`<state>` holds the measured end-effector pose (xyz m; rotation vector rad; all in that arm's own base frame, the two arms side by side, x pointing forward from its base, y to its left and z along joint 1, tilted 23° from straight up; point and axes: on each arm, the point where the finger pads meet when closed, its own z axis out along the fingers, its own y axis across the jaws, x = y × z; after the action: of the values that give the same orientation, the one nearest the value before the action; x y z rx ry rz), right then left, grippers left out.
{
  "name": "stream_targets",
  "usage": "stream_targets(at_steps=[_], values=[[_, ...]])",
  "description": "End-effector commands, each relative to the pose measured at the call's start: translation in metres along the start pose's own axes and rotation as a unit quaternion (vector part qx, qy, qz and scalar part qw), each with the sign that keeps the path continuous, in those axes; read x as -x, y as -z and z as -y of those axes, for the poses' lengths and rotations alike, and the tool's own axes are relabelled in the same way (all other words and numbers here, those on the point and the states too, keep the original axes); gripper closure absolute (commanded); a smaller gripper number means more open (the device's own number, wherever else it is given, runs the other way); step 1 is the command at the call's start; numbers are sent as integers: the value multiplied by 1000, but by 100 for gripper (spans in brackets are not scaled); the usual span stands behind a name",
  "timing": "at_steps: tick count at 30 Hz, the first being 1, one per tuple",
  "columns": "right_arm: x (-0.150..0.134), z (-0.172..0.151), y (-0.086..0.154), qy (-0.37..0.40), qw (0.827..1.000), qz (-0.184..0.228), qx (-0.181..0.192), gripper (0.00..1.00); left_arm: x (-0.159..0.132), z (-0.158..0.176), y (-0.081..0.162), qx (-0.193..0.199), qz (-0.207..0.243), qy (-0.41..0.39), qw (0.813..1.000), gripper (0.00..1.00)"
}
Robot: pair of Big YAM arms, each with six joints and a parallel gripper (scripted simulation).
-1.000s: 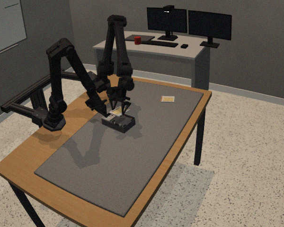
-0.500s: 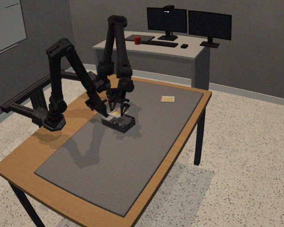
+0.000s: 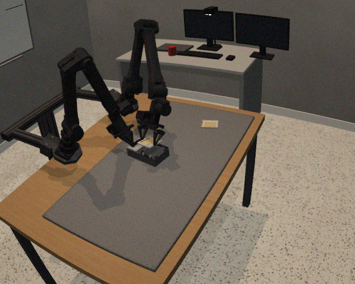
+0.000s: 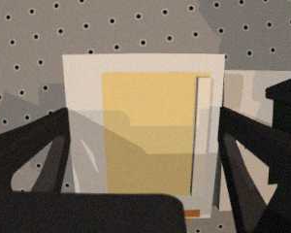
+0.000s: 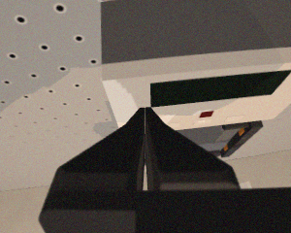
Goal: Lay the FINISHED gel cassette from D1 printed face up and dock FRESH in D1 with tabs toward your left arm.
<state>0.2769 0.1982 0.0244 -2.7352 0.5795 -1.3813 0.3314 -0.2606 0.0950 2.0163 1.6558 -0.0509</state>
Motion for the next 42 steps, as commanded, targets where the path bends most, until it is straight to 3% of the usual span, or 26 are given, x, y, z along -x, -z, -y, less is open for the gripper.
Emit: stream_targets(at_steps=[1, 3, 42], values=[[38, -41, -20, 39, 998, 37, 42, 100, -3, -2, -4, 0, 0, -2, 1000, 100], [38, -41, -20, 39, 998, 37, 42, 100, -5, -3, -5, 3, 30, 1, 1000, 100], [38, -41, -20, 39, 998, 37, 42, 100, -19, -5, -22, 2, 29, 5, 1000, 100]])
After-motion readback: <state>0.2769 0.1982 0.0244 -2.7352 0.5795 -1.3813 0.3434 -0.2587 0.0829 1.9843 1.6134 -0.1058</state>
